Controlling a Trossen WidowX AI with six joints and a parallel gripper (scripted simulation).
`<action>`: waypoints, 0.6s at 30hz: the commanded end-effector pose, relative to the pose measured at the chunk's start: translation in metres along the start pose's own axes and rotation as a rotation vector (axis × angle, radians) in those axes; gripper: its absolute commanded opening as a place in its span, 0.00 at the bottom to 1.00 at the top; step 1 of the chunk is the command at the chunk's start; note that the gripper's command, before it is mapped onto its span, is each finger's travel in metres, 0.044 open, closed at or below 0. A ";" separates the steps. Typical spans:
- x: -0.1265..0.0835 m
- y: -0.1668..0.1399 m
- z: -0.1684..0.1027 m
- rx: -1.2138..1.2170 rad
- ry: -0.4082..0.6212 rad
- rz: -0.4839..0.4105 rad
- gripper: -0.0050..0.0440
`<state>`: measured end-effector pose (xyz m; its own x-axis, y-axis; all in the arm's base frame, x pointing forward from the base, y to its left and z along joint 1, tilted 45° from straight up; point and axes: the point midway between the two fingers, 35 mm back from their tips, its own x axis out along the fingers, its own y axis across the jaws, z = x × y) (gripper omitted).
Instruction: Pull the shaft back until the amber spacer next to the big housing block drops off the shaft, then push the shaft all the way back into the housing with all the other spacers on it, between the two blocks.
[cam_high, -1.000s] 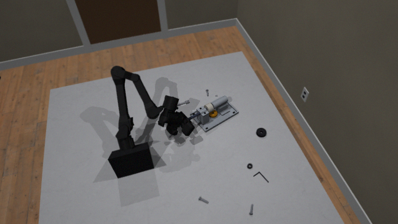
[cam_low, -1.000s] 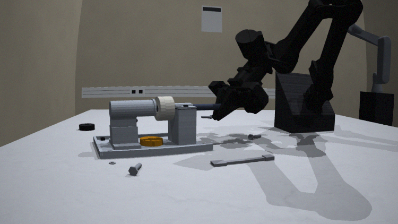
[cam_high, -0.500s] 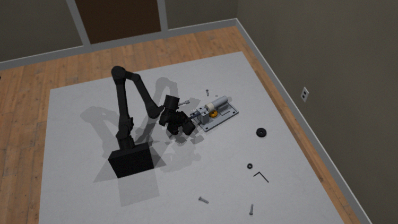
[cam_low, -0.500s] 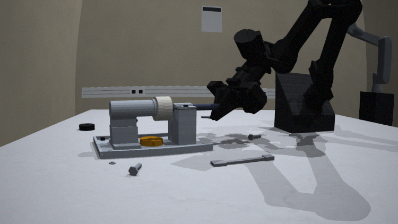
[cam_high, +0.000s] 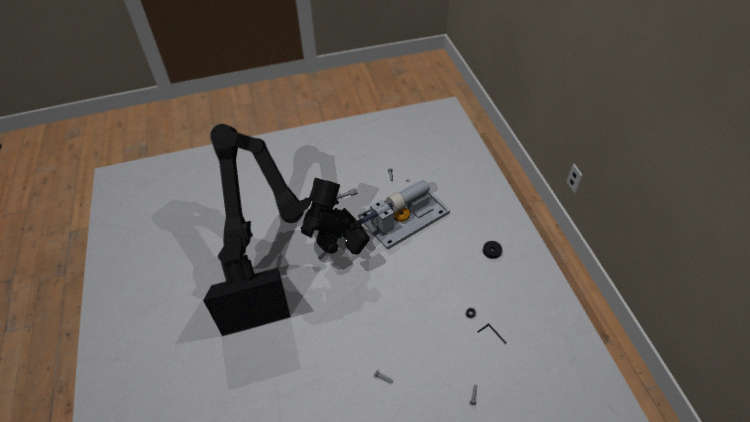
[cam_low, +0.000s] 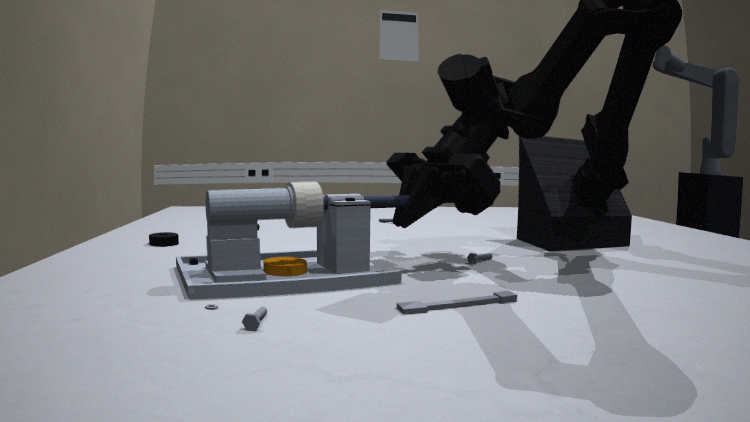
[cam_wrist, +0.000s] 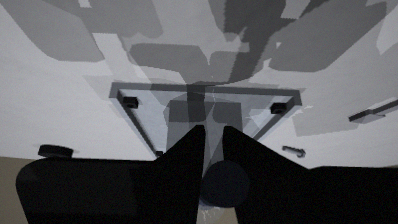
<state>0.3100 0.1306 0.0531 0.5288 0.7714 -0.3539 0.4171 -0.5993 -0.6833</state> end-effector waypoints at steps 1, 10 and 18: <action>0.002 -0.001 -0.013 -0.014 0.025 -0.001 0.00; 0.003 -0.001 -0.015 -0.014 0.025 -0.001 0.00; 0.006 -0.001 -0.017 -0.014 0.025 -0.001 0.00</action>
<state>0.3154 0.1329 0.0544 0.5289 0.7714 -0.3538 0.4170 -0.5993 -0.6833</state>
